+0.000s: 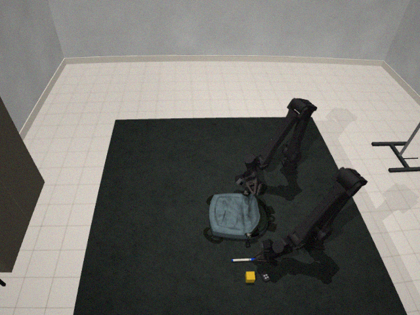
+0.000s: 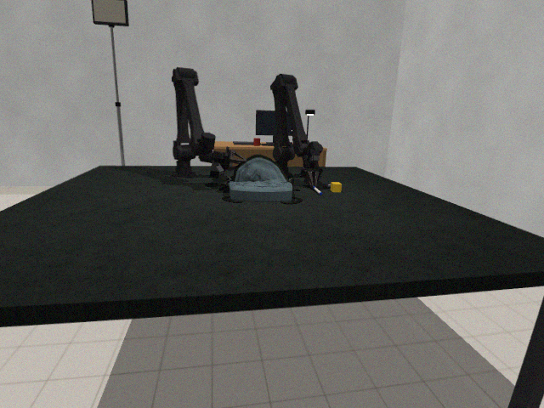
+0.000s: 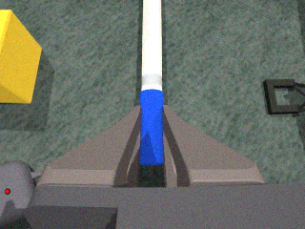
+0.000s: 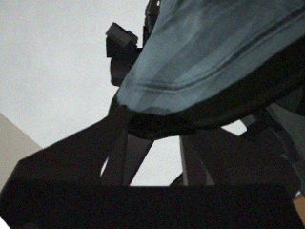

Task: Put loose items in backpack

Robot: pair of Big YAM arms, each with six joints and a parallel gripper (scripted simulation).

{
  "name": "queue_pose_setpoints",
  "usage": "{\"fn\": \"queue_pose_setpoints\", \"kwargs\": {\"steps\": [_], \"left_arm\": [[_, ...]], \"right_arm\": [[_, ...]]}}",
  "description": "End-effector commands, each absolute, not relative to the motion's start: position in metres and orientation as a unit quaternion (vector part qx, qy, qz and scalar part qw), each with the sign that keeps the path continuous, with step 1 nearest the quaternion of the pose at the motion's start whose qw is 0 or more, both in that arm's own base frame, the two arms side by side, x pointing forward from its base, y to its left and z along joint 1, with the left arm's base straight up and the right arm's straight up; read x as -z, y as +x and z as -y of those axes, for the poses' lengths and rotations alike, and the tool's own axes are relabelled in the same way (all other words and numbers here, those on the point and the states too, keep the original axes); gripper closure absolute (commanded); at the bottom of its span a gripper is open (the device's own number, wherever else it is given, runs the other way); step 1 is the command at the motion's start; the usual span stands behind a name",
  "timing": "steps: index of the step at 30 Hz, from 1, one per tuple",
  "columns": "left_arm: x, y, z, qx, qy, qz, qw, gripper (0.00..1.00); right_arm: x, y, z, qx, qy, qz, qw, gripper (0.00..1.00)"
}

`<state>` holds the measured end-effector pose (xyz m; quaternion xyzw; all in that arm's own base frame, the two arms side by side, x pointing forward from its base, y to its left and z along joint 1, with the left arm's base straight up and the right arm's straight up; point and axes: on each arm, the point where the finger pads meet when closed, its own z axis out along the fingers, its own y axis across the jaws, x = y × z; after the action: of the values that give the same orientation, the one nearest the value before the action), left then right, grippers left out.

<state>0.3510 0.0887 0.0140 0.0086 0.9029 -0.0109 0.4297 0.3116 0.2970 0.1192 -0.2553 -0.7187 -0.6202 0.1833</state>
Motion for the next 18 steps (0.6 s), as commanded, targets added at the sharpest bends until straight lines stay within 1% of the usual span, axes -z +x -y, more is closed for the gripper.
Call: {"fn": "queue_pose_setpoints", "kwargs": {"steps": [1,18], "left_arm": [[-0.062,0.378,-0.095,0.001,0.016,-0.884,0.467,0.94],[-0.150,0.376,-0.095,-0.002,0.017,-0.881,0.472,0.94]], "right_arm": [[-0.125,0.325,-0.290,0.639,-0.250,0.706,0.173,0.68],[-0.130,0.327,-0.290,0.651,-0.228,0.702,0.177,0.68]]}}
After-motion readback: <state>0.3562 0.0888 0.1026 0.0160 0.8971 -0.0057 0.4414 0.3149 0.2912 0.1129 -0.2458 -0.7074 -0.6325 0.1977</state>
